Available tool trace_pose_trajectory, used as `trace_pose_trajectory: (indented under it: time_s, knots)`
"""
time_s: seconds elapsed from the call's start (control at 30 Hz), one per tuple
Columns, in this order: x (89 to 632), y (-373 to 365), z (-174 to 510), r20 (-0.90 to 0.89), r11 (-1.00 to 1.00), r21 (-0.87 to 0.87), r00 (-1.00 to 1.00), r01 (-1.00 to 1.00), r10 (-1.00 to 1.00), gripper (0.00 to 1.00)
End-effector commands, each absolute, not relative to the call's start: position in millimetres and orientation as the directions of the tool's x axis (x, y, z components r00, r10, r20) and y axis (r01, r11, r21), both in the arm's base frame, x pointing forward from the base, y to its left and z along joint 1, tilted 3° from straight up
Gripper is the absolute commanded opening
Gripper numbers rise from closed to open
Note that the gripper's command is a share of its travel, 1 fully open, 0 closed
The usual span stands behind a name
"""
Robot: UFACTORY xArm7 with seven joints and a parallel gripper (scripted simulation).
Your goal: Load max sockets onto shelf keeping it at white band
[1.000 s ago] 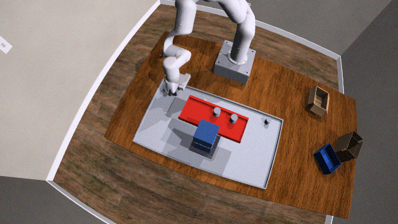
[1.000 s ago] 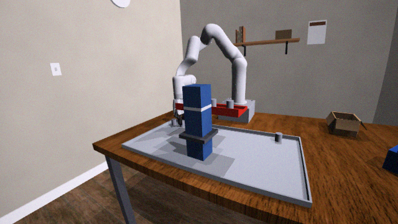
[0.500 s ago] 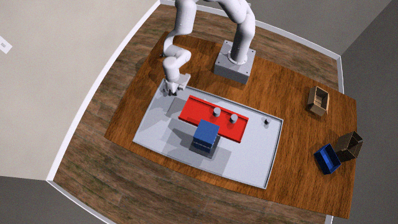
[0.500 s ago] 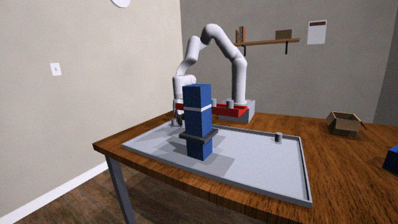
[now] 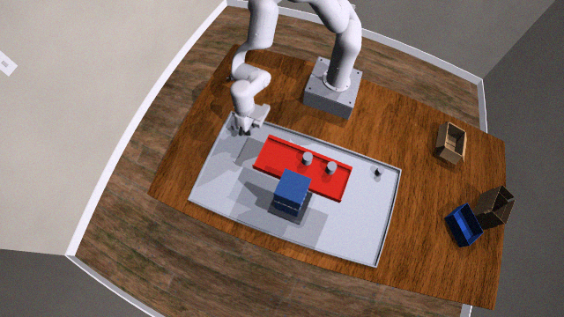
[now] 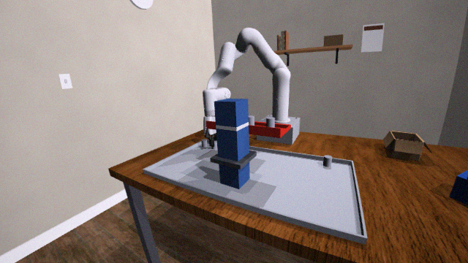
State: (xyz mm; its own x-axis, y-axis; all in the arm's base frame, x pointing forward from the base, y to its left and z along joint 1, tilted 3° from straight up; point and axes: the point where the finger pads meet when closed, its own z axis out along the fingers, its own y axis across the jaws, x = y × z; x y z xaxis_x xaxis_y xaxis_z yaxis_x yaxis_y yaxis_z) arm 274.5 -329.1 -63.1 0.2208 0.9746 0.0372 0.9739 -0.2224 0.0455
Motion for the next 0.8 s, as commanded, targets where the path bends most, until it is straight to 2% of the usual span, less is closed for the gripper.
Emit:
trace_pose_trajectory:
  time_s: [0.0,0.77]
  knots:
    - [275,-331,-58,0.034,-0.222,0.049,0.221,0.974,0.975,0.0]
    - [274,-331,-32,0.034,-0.222,0.049,0.221,0.974,0.975,0.0]
